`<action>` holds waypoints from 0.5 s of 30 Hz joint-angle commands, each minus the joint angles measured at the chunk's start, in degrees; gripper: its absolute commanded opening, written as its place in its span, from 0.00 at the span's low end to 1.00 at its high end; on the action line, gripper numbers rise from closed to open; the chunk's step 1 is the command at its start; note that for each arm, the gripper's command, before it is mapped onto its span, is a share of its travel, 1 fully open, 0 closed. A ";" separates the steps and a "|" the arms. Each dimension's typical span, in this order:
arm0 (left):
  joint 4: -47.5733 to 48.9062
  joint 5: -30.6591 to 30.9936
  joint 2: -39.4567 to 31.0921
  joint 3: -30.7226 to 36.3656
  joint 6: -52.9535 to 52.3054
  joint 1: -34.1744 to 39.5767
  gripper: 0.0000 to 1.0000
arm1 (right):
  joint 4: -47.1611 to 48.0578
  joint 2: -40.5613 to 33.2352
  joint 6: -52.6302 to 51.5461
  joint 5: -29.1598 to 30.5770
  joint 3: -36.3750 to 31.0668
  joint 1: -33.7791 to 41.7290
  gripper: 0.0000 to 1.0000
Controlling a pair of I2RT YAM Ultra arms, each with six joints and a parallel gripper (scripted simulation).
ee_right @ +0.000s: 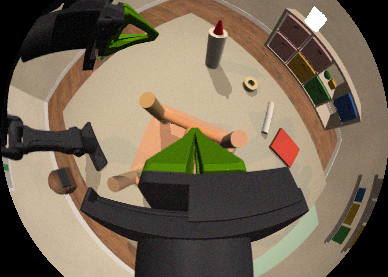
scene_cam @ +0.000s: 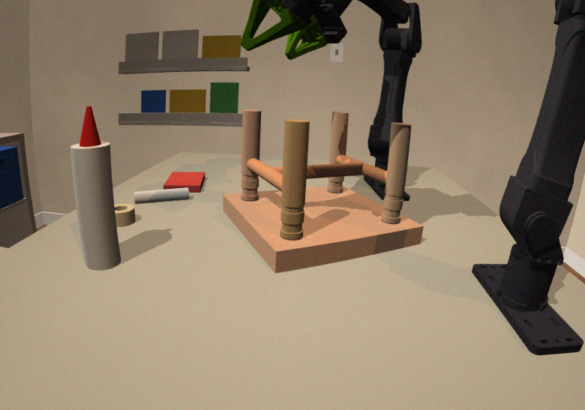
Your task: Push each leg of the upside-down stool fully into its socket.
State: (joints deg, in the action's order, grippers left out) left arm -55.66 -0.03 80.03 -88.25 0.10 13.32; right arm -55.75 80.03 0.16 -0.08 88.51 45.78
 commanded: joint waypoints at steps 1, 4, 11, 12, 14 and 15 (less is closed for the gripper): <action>8.62 0.09 -3.29 3.06 -0.20 -1.77 0.00 | 9.21 -3.75 -0.34 0.42 -2.90 -4.61 0.00; 14.84 0.23 -5.46 5.98 -0.43 -3.16 0.00 | 15.26 -5.99 -0.23 0.21 -5.87 -9.39 0.00; 24.91 0.28 -8.86 11.34 -0.44 -5.48 0.00 | 25.25 -9.27 -0.30 -0.04 -11.22 -17.41 0.00; 26.73 0.23 -9.58 12.32 -0.47 -5.93 0.00 | 27.02 -10.04 -0.29 0.05 -12.24 -18.93 0.00; 30.41 0.01 -11.12 14.30 -0.50 -6.89 0.00 | 30.63 -11.63 -0.32 0.31 -14.26 -22.07 0.00; 32.24 0.01 -11.87 15.29 -0.50 -7.34 0.00 | 32.42 -12.39 -0.30 0.33 -15.27 -23.64 0.00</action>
State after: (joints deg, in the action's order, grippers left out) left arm -31.07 0.01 70.94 -75.48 0.05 7.40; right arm -31.70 70.81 0.14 -0.05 75.50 25.54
